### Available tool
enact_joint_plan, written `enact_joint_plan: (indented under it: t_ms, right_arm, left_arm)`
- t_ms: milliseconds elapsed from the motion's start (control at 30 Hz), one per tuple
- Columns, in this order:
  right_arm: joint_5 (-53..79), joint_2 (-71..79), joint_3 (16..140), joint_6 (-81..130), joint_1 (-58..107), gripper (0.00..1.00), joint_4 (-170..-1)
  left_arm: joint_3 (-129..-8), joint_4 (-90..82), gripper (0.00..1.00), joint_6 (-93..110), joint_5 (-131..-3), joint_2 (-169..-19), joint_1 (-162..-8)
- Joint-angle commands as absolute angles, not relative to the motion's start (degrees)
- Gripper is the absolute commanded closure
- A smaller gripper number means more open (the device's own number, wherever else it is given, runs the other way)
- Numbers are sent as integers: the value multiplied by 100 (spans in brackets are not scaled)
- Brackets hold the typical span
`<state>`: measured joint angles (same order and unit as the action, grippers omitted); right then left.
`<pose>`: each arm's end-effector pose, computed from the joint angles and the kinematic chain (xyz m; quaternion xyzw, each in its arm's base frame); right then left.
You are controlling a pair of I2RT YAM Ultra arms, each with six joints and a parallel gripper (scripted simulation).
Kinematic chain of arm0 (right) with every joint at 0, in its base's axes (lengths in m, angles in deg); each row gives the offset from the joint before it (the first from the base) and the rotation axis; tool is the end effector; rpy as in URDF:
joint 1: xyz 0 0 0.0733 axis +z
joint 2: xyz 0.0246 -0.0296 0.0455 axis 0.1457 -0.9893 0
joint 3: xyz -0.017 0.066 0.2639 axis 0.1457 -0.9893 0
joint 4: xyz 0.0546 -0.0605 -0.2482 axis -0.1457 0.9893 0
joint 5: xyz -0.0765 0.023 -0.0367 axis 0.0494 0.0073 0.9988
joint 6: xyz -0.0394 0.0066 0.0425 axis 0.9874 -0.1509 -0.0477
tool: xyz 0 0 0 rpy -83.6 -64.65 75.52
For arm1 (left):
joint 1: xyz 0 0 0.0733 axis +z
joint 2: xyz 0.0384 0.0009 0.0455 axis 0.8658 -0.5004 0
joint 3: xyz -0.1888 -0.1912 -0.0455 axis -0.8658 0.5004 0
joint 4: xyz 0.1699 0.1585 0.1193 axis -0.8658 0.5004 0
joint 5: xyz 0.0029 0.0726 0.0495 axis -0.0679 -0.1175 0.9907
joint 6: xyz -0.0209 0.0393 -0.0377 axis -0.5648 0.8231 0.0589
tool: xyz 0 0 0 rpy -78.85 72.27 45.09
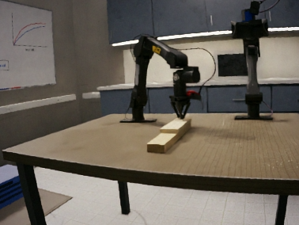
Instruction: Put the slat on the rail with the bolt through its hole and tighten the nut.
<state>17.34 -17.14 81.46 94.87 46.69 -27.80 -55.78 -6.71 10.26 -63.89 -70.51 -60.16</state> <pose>0.1897 0.2730 0.1940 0.8893 -0.4573 0.0017 0.0068 0.2480 0.0005 0.4069 -0.0020 0.7085 0.0005 0.7057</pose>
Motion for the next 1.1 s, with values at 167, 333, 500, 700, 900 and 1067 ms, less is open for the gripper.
enact_joint_plan:
  t_ms: [167,333,500,700,900,1067]
  right_arm:
    - [1704,-1765,8185,9527,4662,66,-2903]
    - [1704,-1772,8169,9527,4662,66,-2926]
    - [1704,-1778,8152,9527,4662,66,-2949]
    - [1704,-1787,8127,9527,4662,66,-2983]
    - [1704,-1795,8106,9527,4662,66,-3012]
    - [1703,-1801,8089,9527,4662,66,-3034]
  left_arm:
    - [-5610,-698,0,1026,-6390,-7039,-6017]
    - [-5610,-698,0,1026,-6390,-7039,-6017]
    - [-5610,-698,0,1026,-6390,-7039,-6017]
    - [-5610,-698,0,1026,-6390,-7039,-6017]
    - [-5610,-698,0,1026,-6390,-7039,-6017]
    - [-5610,-698,0,1026,-6390,-7039,-6017]
